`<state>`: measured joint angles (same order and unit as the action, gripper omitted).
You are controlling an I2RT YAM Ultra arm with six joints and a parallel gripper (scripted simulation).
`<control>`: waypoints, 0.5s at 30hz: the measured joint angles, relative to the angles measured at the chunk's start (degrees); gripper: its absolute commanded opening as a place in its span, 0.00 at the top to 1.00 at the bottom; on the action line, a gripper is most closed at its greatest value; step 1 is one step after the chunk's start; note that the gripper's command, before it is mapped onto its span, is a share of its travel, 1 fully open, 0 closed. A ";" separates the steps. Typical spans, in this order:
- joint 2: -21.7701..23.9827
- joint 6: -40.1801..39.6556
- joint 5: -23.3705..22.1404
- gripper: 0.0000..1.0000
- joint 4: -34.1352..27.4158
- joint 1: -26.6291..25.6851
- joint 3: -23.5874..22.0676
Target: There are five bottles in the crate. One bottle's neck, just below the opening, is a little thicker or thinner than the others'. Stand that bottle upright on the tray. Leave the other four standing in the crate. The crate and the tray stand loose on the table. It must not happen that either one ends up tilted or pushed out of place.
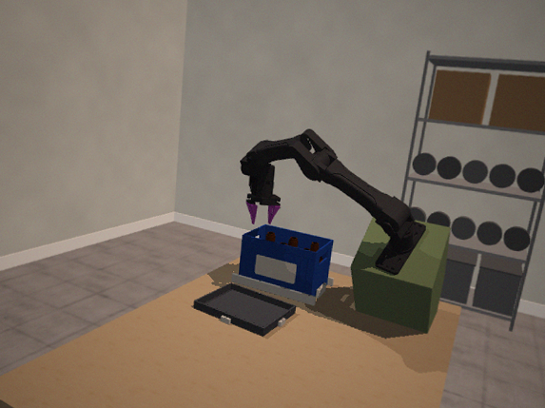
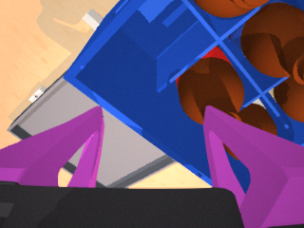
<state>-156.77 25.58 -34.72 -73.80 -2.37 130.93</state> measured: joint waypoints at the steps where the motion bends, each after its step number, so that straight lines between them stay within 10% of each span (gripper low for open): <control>1: -0.02 -0.02 0.00 0.39 -0.11 0.00 0.02; 9: 0.00 -0.13 0.00 0.39 -0.48 0.00 0.07; 10: 0.00 -0.13 0.00 1.00 -0.48 0.00 0.07; 15: 0.00 -0.15 0.00 1.00 -0.50 0.00 0.07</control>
<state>-156.77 25.43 -34.72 -74.30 -2.37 131.00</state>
